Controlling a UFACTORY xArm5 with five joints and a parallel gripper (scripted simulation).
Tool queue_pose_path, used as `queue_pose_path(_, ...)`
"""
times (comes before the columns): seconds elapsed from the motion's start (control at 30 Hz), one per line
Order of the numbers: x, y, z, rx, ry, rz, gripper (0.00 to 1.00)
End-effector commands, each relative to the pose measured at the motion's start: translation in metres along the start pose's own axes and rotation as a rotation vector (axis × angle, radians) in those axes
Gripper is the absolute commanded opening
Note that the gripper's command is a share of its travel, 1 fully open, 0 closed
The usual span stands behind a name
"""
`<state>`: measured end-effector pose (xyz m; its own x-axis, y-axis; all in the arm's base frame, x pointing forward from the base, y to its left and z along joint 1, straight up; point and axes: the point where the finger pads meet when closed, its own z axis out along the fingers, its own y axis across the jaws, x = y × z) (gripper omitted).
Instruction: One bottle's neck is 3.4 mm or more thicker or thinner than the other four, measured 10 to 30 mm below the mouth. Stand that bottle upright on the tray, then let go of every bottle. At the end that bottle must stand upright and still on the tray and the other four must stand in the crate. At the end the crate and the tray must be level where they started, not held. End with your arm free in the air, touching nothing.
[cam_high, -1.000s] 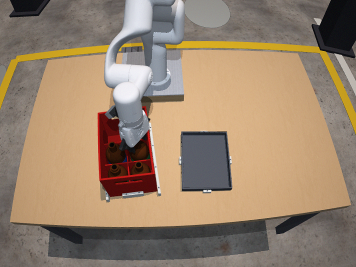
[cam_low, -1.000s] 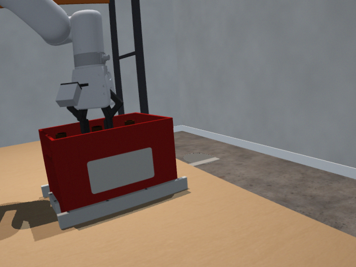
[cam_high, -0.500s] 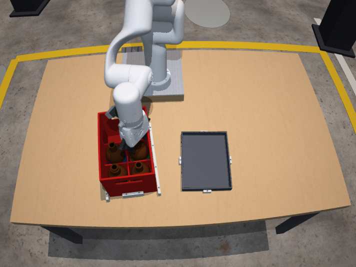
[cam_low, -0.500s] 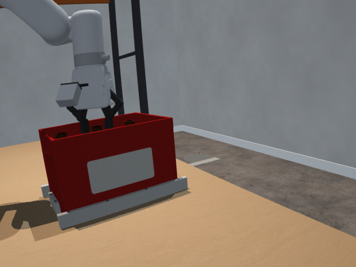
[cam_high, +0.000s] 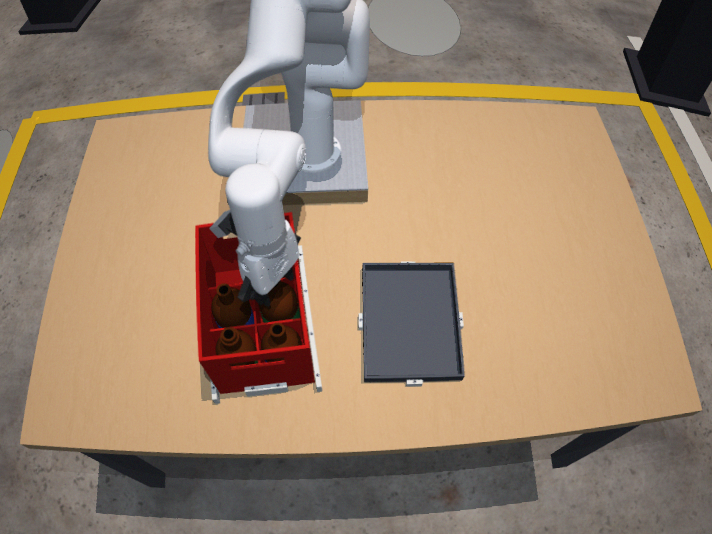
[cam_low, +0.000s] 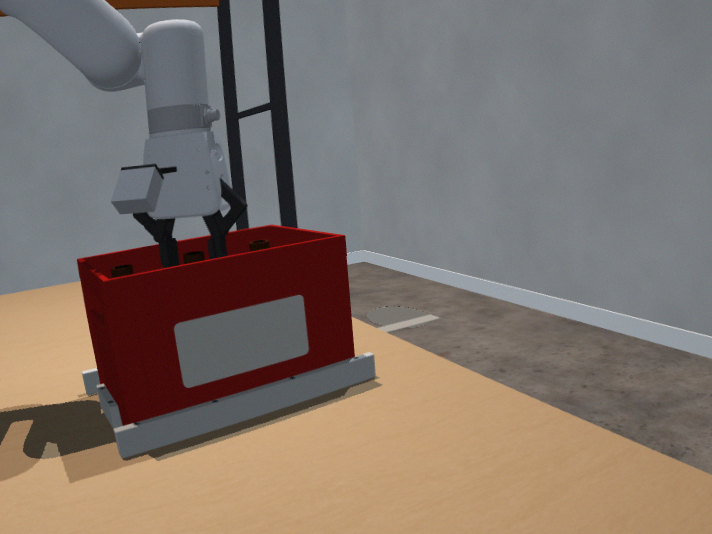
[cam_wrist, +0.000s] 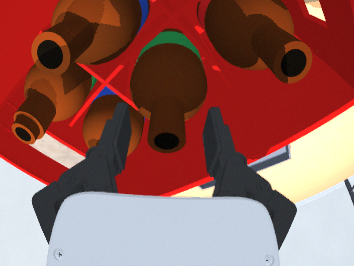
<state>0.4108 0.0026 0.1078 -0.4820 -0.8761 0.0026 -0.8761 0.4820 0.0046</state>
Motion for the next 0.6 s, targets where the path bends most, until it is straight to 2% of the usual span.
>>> queue_pose_path(0.0,-0.001,-0.001,-0.002,0.003,-0.002,0.000,0.65)
queue_pose_path(0.33,-0.001,-0.001,-0.009,0.003,-0.002,0.000,0.65)
queue_pose_path(0.57,-0.001,-0.001,-0.028,0.003,-0.002,0.000,0.65)
